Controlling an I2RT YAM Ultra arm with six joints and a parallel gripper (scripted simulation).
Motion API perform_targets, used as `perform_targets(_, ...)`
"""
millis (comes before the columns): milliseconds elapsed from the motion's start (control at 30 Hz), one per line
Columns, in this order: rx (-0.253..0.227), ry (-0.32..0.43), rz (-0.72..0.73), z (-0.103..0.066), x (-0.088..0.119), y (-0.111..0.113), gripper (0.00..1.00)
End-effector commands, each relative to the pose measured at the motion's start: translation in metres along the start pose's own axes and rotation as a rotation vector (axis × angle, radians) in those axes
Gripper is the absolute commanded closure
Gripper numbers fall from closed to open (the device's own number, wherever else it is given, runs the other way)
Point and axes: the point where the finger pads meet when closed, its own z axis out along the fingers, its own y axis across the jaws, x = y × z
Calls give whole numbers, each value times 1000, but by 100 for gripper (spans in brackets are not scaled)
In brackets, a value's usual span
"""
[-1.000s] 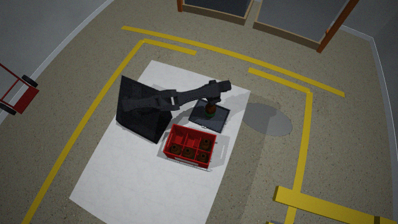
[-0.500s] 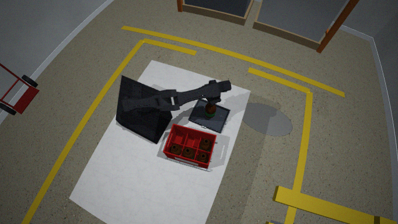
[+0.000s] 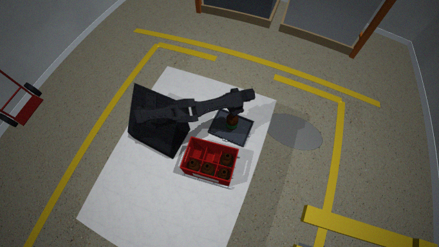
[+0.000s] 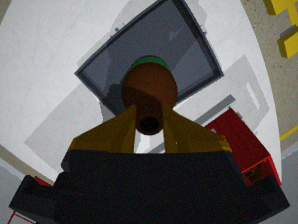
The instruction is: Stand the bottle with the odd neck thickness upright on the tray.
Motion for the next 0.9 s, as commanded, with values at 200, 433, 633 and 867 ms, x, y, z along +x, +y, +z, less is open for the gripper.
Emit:
perform_targets(200, 25, -51, 10, -17, -15, -5, 100)
perform_targets(433, 28, -55, 11, -15, -15, -5, 100)
perform_targets(633, 16, -21, -11, -3, -6, 3, 100)
perform_targets(867, 24, -43, 1, -6, -9, -2, 100)
